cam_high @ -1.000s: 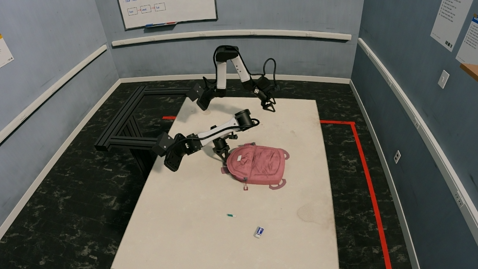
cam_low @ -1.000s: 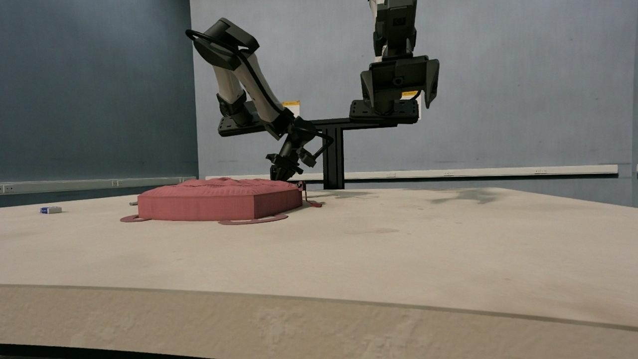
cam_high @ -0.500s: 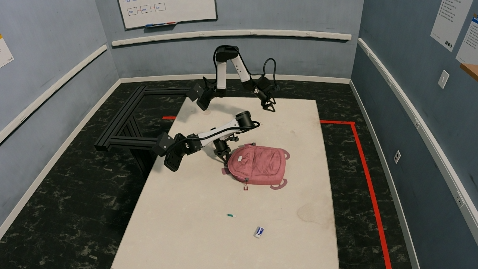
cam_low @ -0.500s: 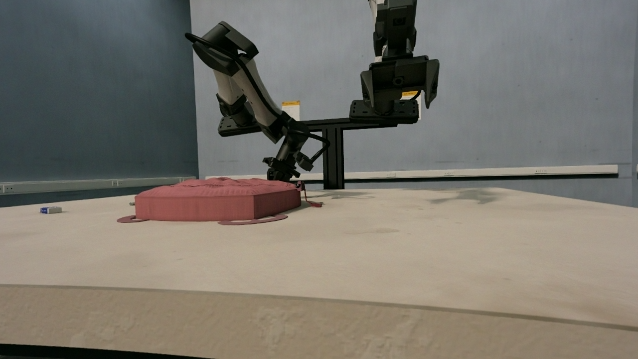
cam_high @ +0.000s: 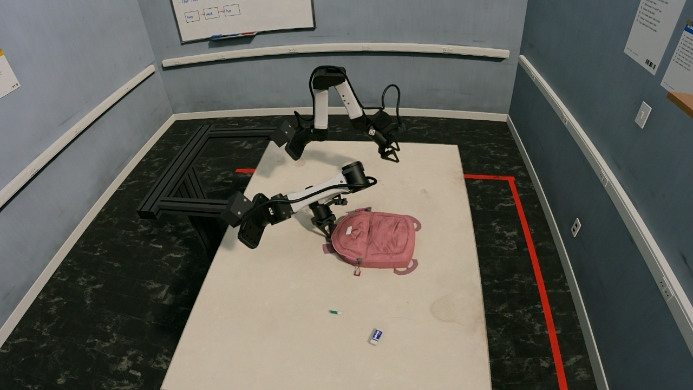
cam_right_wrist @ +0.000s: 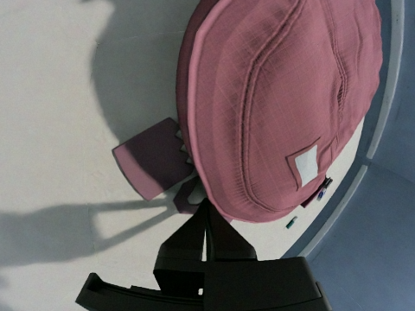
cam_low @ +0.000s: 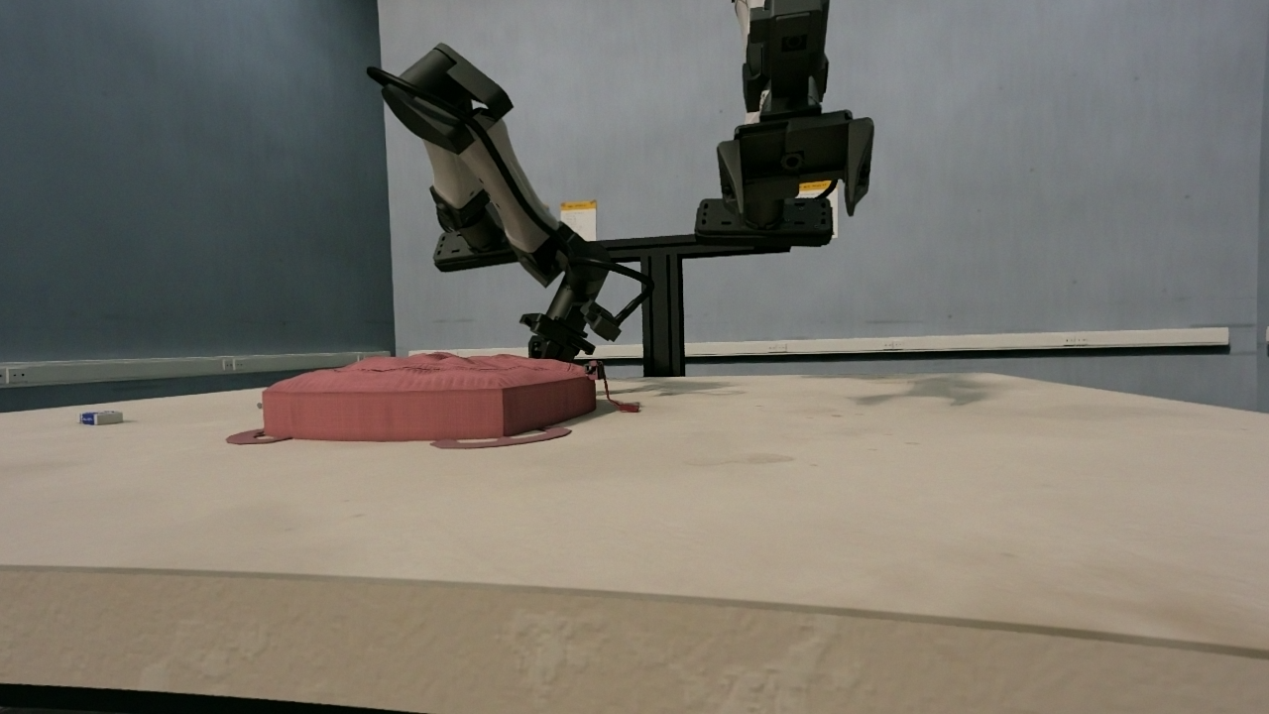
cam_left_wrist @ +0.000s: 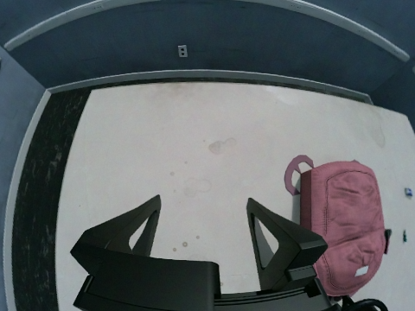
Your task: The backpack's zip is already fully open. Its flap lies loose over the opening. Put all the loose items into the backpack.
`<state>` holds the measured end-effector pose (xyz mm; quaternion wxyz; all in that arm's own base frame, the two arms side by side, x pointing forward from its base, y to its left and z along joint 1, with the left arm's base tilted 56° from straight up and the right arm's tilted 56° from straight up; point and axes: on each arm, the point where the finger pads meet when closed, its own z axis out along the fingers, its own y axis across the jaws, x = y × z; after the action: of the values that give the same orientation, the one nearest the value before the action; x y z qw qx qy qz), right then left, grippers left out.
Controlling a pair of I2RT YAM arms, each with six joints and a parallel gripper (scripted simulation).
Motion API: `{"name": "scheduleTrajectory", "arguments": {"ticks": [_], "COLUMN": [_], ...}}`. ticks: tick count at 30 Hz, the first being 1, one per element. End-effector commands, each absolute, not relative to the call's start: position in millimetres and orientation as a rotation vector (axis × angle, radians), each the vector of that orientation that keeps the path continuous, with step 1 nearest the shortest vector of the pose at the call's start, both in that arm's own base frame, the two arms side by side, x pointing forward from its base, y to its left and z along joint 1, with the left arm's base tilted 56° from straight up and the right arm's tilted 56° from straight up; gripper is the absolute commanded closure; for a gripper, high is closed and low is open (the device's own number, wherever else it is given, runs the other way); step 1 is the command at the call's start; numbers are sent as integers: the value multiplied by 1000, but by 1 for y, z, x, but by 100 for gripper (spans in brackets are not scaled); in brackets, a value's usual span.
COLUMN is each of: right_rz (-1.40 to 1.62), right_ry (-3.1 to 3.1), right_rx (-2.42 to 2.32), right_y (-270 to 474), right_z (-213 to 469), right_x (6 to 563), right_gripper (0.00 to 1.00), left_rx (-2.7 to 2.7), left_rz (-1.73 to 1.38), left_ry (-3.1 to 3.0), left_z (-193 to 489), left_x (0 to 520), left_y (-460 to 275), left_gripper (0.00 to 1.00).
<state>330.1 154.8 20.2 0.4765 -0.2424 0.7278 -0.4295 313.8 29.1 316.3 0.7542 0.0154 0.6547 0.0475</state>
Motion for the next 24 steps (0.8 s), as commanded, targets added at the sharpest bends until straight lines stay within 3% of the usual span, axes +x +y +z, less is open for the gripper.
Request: {"name": "scheduleTrajectory", "arguments": {"ticks": [1,24], "right_rz": [-1024,-1017], "right_ry": [1765,1757], "right_rx": [-532,-555], "right_y": [153,161], "right_z": [34,44], "right_x": [334,312], "right_gripper": [100,100], "left_rx": [34,34], "left_rz": [106,106], "left_ry": [1408,1408], "left_z": [323,323], "left_x": [312,312], "left_y": [29,29], "left_gripper": [10,10]}}
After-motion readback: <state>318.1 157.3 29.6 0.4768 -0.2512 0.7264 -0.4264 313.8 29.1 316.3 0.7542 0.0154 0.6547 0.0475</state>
